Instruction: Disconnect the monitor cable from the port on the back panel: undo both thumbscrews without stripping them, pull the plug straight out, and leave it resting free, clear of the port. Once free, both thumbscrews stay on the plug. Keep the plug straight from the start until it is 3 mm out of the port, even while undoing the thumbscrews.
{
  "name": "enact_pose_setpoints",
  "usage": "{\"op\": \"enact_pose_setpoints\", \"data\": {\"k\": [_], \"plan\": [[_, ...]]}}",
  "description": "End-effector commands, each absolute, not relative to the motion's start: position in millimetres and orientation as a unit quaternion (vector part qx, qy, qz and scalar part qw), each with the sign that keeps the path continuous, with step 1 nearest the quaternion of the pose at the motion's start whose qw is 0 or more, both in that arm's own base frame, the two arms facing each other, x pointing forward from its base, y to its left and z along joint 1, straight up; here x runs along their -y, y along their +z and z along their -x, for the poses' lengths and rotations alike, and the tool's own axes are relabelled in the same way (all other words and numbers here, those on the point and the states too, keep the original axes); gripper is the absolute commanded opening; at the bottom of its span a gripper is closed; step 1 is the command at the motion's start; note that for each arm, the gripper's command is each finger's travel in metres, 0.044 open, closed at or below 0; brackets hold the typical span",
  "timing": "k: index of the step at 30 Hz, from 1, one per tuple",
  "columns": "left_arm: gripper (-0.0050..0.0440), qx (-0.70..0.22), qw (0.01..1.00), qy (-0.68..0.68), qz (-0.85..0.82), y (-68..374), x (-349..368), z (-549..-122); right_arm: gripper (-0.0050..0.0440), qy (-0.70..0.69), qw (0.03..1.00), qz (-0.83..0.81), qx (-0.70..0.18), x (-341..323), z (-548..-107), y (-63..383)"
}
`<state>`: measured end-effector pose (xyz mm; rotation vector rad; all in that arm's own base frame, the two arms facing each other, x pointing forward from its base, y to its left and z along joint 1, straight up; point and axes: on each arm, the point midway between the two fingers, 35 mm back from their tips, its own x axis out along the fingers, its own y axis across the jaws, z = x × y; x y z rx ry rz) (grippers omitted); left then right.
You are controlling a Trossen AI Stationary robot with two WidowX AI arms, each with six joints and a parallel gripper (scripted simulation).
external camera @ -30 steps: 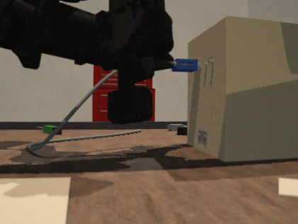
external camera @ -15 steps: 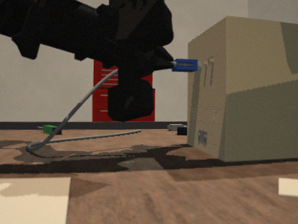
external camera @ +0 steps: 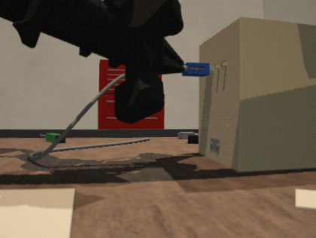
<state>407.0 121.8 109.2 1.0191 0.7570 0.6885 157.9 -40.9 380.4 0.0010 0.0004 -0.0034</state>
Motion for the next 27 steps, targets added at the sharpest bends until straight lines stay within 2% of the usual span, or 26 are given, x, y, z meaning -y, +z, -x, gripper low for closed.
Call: {"op": "enact_pose_setpoints", "data": {"k": [1, 27], "plan": [[0.0000, -0.338, 0.759, 0.319, -0.455, 118.2, -122.4, -408.2, 0.0440, 0.000, 1.000, 0.003, 0.001, 39.4, -157.6, 383.7], [0.0000, -0.335, 0.828, 0.295, -0.340, 123.4, -125.1, -406.9, 0.0440, 0.000, 1.000, 0.003, 0.001, 39.4, -157.6, 383.7]]}}
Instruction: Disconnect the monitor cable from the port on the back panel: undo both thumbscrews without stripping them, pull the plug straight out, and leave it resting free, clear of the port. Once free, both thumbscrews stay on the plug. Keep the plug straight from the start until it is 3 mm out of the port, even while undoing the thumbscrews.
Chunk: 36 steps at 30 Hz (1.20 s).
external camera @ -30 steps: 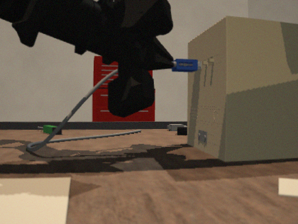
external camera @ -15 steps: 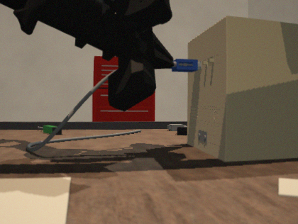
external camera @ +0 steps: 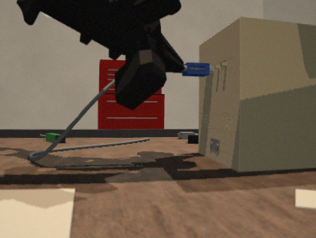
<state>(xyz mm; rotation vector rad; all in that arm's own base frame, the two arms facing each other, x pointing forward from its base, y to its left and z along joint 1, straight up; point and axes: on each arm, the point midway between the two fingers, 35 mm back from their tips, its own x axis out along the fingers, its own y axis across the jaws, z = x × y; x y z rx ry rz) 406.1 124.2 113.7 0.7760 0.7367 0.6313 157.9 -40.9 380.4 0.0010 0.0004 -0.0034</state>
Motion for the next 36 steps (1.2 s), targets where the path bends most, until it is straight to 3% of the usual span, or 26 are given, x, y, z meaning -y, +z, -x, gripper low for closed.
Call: {"op": "enact_pose_setpoints", "data": {"k": [1, 11, 23, 25, 31, 36], "plan": [[0.0000, -0.335, 0.828, 0.295, -0.340, 123.4, -125.1, -406.9, 0.0440, 0.000, 1.000, 0.003, 0.001, 39.4, -157.6, 383.7], [0.0000, -0.333, 0.843, 0.288, -0.309, 124.6, -126.0, -406.5, 0.0440, 0.000, 1.000, 0.003, 0.001, 39.4, -157.6, 383.7], [0.0288, -0.333, 0.843, 0.288, -0.309, 124.6, -126.0, -406.5, 0.0440, 0.000, 1.000, 0.003, 0.001, 39.4, -157.6, 383.7], [0.0288, -0.333, 0.843, 0.288, -0.309, 124.6, -126.0, -406.5, 0.0440, 0.000, 1.000, 0.003, 0.001, 39.4, -157.6, 383.7], [0.0432, -0.333, 0.843, 0.288, -0.309, 124.6, -126.0, -406.5, 0.0440, 0.000, 1.000, 0.003, 0.001, 39.4, -157.6, 383.7], [0.0440, -0.333, 0.843, 0.288, -0.309, 124.6, -126.0, -406.5, 0.0440, 0.000, 1.000, 0.003, 0.001, 39.4, -157.6, 383.7]]}}
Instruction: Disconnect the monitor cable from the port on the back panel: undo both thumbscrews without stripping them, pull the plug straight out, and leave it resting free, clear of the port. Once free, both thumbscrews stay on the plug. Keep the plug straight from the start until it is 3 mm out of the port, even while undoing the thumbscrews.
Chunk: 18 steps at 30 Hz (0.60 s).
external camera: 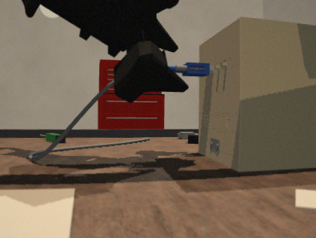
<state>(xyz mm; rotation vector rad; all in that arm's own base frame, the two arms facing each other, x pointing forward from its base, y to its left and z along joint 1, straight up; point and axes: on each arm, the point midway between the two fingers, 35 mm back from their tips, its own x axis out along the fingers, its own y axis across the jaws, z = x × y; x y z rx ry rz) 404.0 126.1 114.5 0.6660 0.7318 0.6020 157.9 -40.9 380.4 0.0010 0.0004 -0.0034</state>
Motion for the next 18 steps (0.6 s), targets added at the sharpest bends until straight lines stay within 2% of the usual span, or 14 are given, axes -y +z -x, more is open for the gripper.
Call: {"op": "enact_pose_setpoints", "data": {"k": [1, 9, 18], "plan": [[0.0440, -0.333, 0.843, 0.288, -0.309, 124.6, -126.0, -406.5, 0.0440, 0.000, 1.000, 0.003, 0.001, 39.4, -157.6, 383.7], [0.0440, -0.330, 0.834, 0.291, -0.333, 123.9, -126.1, -408.9, 0.0440, 0.000, 1.000, 0.003, 0.001, 39.4, -157.6, 383.7], [0.0440, -0.338, 0.743, 0.308, -0.488, 112.3, -123.8, -413.0, 0.0440, 0.000, 1.000, 0.003, 0.001, 39.4, -157.6, 383.7]]}}
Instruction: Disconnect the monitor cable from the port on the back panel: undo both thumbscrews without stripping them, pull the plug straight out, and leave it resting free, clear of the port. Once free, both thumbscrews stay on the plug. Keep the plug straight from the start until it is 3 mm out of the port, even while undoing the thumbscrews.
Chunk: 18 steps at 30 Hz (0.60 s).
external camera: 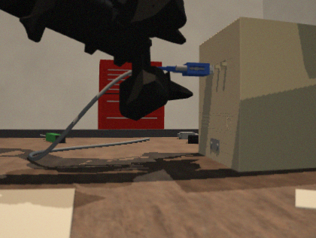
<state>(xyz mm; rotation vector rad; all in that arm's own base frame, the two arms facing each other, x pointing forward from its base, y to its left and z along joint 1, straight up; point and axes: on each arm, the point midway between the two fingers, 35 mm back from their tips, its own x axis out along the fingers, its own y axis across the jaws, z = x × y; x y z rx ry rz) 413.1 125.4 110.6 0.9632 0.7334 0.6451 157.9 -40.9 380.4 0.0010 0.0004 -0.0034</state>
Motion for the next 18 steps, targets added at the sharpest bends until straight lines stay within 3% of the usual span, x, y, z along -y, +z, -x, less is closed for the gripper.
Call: {"op": "enact_pose_setpoints", "data": {"k": [1, 12, 18], "plan": [[0.0440, -0.337, 0.736, 0.312, -0.497, 112.5, -123.5, -412.9, 0.0440, 0.000, 1.000, 0.003, 0.001, 39.4, -157.6, 383.7], [0.0440, -0.336, 0.684, 0.336, -0.553, 112.7, -120.9, -408.4, 0.0440, 0.000, 1.000, 0.003, 0.001, 39.4, -157.6, 383.7], [0.0296, -0.336, 0.684, 0.336, -0.553, 112.7, -120.9, -408.4, 0.0440, 0.000, 1.000, 0.003, 0.001, 39.4, -157.6, 383.7]]}}
